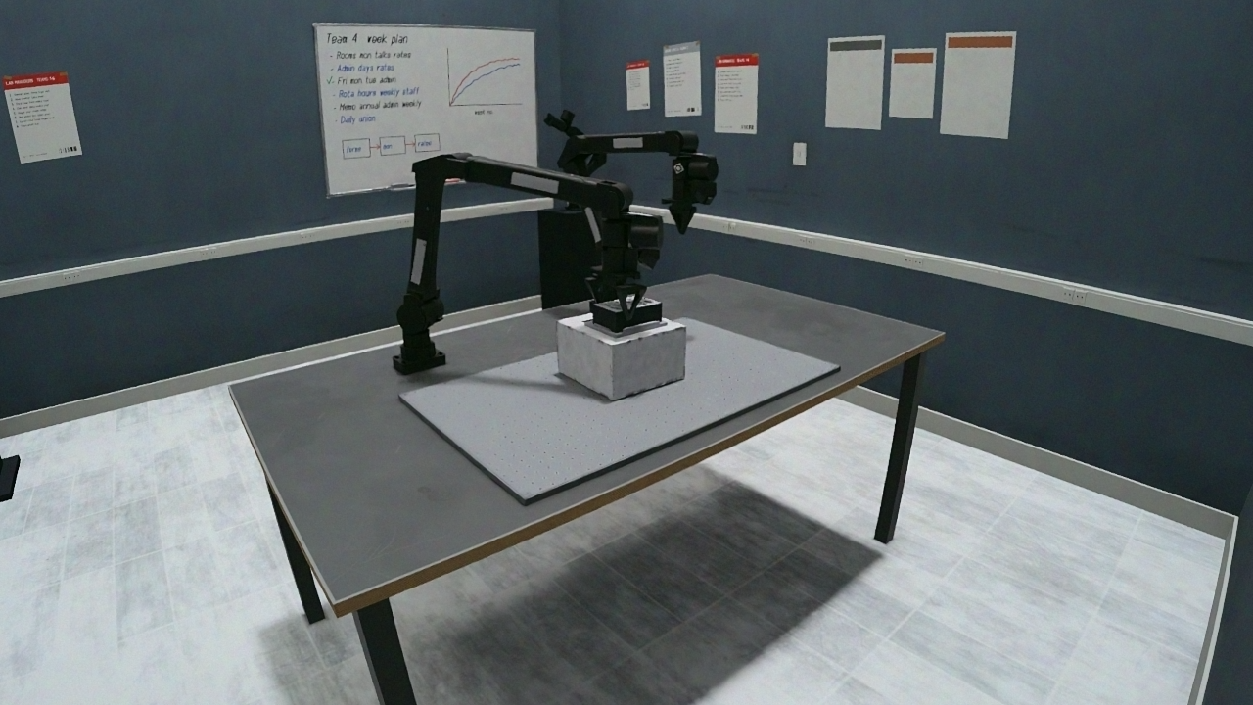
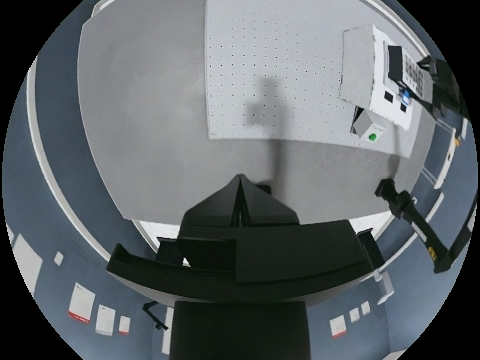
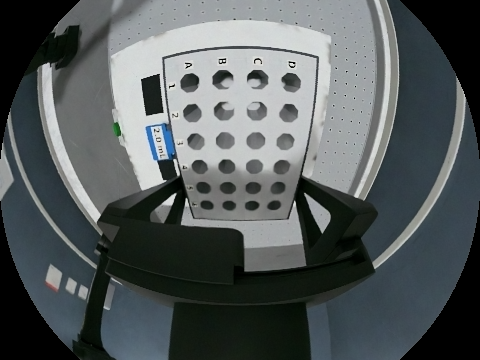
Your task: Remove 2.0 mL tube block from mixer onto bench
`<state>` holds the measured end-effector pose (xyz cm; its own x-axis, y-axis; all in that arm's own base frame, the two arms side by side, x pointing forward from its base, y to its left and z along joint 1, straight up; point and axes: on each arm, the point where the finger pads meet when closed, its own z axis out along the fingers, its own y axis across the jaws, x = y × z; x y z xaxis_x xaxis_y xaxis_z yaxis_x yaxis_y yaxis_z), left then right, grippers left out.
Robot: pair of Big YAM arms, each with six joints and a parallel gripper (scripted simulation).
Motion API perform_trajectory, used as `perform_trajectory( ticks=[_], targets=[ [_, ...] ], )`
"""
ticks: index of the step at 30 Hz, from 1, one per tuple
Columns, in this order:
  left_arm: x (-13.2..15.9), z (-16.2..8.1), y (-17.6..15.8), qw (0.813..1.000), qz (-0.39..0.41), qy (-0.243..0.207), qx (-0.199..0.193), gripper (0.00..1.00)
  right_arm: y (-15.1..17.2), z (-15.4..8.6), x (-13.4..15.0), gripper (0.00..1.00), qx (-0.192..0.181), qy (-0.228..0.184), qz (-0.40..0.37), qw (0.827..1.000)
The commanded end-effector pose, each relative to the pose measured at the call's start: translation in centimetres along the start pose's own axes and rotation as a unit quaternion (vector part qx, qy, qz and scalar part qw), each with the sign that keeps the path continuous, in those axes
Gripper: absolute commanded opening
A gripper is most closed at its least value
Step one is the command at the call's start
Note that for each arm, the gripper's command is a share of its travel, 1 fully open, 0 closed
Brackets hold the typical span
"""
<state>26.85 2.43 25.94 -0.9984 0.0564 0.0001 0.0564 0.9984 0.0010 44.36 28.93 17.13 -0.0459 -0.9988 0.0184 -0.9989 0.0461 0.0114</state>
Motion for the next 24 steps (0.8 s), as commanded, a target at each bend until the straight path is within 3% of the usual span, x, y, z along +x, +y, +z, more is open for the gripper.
perform_trajectory(
  ticks=[1,11,19,20,24],
  targets=[
    [-1.0,-1.6,-0.1,1.0,-0.002,-0.025,-0.006,0.0,-1.2,0.4,-0.4,1.0,0.005,-0.003,0.007,1.0],
    [-1.1,-1.6,-0.1,1.0,-0.002,-0.026,-0.006,0.0,-1.8,-3.0,-0.8,1.0,0.035,-0.024,0.007,0.999],
    [-1.1,-1.7,-0.1,1.0,-0.002,-0.027,-0.006,0.0,-1.9,-3.6,-0.8,1.0,0.04,-0.028,0.007,0.999],
    [-1.1,-1.7,-0.1,1.0,-0.002,-0.027,-0.006,0.0,-1.9,-3.6,-0.8,0.0,0.04,-0.028,0.007,0.999],
    [-1.1,-1.7,-0.1,1.0,-0.002,-0.028,-0.006,0.0,-1.9,-3.6,-0.8,0.0,0.04,-0.028,0.007,0.999]
  ],
)
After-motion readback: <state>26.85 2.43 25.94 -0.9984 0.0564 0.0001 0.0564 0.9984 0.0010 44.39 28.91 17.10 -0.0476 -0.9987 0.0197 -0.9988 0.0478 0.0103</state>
